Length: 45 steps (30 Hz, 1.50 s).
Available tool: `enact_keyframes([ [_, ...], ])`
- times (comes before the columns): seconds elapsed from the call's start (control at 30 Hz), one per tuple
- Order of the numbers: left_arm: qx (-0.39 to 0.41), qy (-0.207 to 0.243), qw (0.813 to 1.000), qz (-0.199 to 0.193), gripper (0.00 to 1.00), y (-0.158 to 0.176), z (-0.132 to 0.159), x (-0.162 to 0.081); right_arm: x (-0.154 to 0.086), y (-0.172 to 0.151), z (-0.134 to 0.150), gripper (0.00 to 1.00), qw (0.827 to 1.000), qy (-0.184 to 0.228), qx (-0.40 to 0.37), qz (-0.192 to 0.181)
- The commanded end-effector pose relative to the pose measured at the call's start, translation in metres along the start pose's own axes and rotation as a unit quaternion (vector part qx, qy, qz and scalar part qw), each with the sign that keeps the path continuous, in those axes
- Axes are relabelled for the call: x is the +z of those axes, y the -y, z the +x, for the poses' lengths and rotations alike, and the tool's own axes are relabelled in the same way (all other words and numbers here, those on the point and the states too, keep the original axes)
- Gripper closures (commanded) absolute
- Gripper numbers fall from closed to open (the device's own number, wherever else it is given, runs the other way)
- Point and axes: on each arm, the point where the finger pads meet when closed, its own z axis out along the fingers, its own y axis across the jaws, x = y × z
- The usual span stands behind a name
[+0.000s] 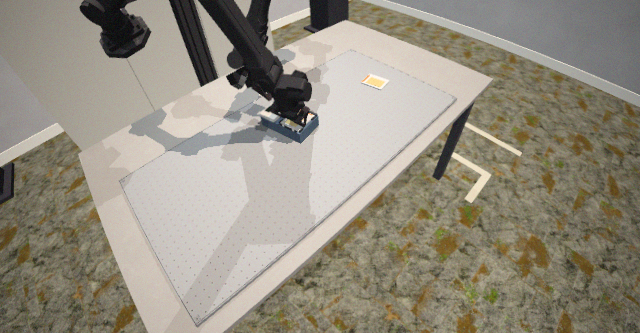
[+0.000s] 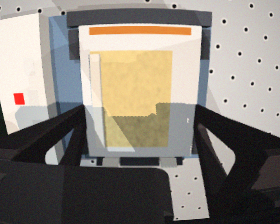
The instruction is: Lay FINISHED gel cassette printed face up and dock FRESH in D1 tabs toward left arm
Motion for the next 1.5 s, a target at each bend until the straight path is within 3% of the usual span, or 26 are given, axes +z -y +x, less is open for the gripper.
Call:
enact_keyframes([
  [0.0,-0.005,0.009,1.0,-0.001,1.0,-0.002,-0.009,-0.016,-0.002,0.003,-0.003,1.0,1.0,0.004,-0.001,0.004],
  [1.47,-0.007,0.007,1.0,-0.001,1.0,-0.002,-0.006,-0.049,-0.002,0.003,-0.003,1.0,1.0,0.004,-0.001,0.004],
])
